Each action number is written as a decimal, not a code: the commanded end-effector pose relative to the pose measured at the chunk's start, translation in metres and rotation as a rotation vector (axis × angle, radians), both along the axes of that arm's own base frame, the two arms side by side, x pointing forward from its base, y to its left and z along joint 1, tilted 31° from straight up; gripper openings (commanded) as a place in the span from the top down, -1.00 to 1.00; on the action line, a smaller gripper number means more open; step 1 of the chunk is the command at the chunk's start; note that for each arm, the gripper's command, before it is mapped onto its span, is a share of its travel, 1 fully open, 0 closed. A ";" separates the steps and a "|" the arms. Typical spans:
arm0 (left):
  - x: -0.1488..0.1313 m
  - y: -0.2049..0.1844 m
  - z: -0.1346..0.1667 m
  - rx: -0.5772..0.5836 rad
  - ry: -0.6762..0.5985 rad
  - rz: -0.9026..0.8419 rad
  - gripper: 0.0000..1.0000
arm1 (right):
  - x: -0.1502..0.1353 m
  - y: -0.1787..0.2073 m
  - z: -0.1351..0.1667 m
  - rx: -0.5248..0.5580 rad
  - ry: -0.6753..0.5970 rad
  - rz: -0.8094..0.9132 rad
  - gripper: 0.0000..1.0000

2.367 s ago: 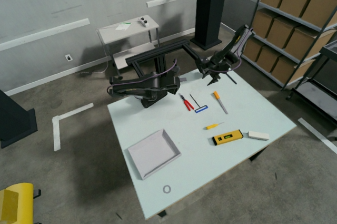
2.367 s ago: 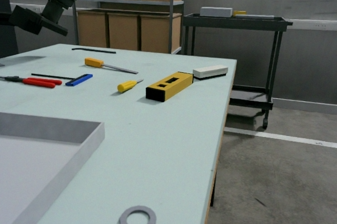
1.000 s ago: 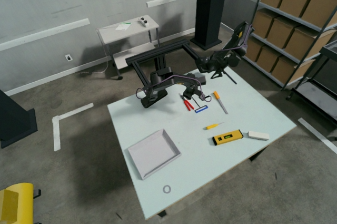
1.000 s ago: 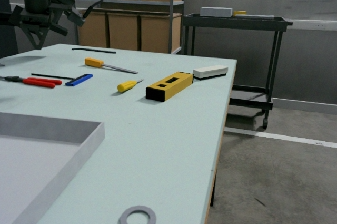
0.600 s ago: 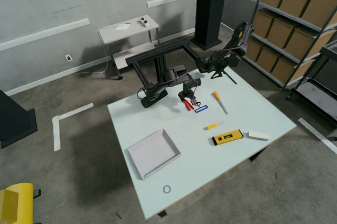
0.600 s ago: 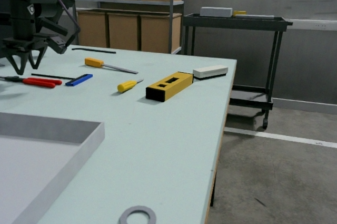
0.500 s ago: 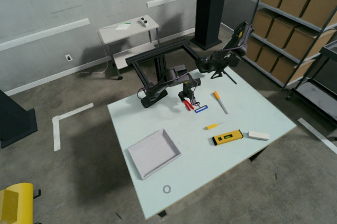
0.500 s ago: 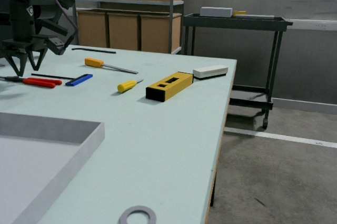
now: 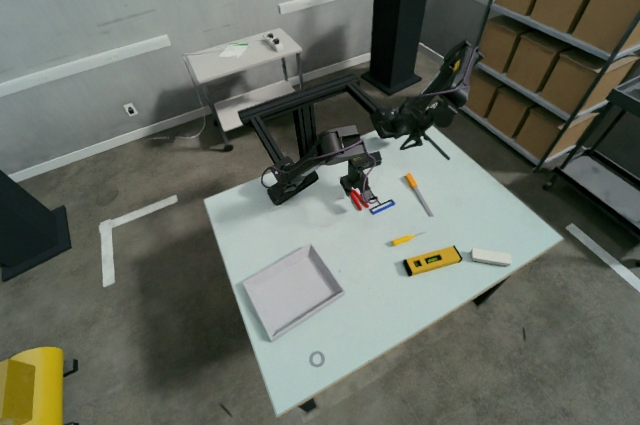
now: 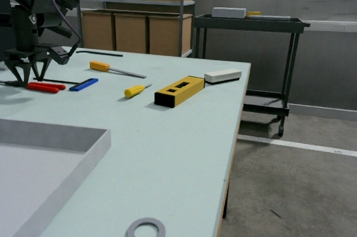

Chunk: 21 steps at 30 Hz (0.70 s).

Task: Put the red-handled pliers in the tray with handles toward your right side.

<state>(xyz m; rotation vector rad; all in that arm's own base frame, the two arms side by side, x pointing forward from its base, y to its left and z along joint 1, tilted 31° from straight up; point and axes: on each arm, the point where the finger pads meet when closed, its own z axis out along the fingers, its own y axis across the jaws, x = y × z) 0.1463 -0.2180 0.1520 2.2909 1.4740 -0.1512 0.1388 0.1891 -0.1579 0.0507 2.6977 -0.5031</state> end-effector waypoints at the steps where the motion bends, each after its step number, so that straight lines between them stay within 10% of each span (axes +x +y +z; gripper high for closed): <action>1: -0.008 0.001 0.003 -0.011 0.020 -0.017 -0.30 | 0.002 -0.004 -0.004 -0.002 -0.020 0.026 -0.24; 21: -0.008 0.001 0.003 -0.011 0.020 -0.017 -0.30 | 0.005 -0.004 -0.008 -0.004 -0.019 0.025 -0.12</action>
